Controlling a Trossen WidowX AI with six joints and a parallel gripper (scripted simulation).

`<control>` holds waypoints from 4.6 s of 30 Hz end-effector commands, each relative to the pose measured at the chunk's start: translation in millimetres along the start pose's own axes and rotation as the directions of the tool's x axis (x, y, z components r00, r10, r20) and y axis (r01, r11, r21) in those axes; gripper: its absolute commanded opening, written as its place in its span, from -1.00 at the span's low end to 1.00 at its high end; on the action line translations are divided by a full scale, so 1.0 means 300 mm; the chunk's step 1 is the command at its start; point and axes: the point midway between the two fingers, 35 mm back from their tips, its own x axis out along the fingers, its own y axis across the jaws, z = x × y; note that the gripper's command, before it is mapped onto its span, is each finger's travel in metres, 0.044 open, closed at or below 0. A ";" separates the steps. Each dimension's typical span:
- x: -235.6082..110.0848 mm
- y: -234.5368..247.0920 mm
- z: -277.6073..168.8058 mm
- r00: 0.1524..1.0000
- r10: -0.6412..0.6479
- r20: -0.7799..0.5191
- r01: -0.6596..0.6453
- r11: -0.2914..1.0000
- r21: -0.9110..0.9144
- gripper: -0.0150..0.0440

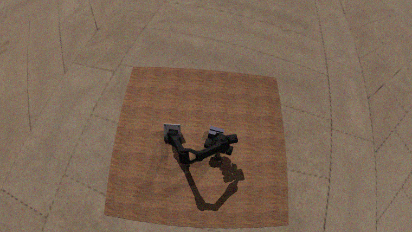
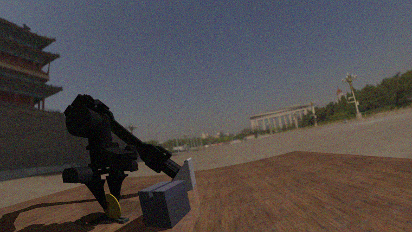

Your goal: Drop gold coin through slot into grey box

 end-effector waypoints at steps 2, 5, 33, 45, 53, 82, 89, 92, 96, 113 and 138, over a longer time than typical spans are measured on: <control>0.031 0.000 -0.004 1.000 -0.003 -0.006 0.003 1.000 -0.005 0.05; 0.047 0.001 -0.005 1.000 -0.003 -0.007 0.003 1.000 -0.005 0.05; 0.056 0.001 -0.006 1.000 -0.003 -0.007 0.003 1.000 -0.005 -0.49; -0.045 -0.006 0.003 1.000 -0.002 -0.001 0.002 1.000 -0.005 -0.49; -0.112 -0.005 0.004 1.000 -0.001 0.000 0.001 1.000 -0.006 -0.49; -0.239 0.013 -0.005 1.000 -0.001 -0.005 0.003 0.938 0.347 -0.49; -0.240 0.018 -0.006 1.000 -0.001 -0.005 0.004 0.828 0.561 -0.49; -0.240 0.020 -0.007 1.000 -0.001 -0.005 0.004 0.766 0.643 -0.49; -0.240 0.023 -0.007 1.000 -0.001 -0.005 0.005 0.671 0.742 -0.49; -0.240 0.034 -0.010 1.000 -0.001 -0.005 0.006 0.150 0.989 -0.49; -0.244 0.050 0.106 1.000 0.000 0.002 -0.002 0.066 0.998 -0.49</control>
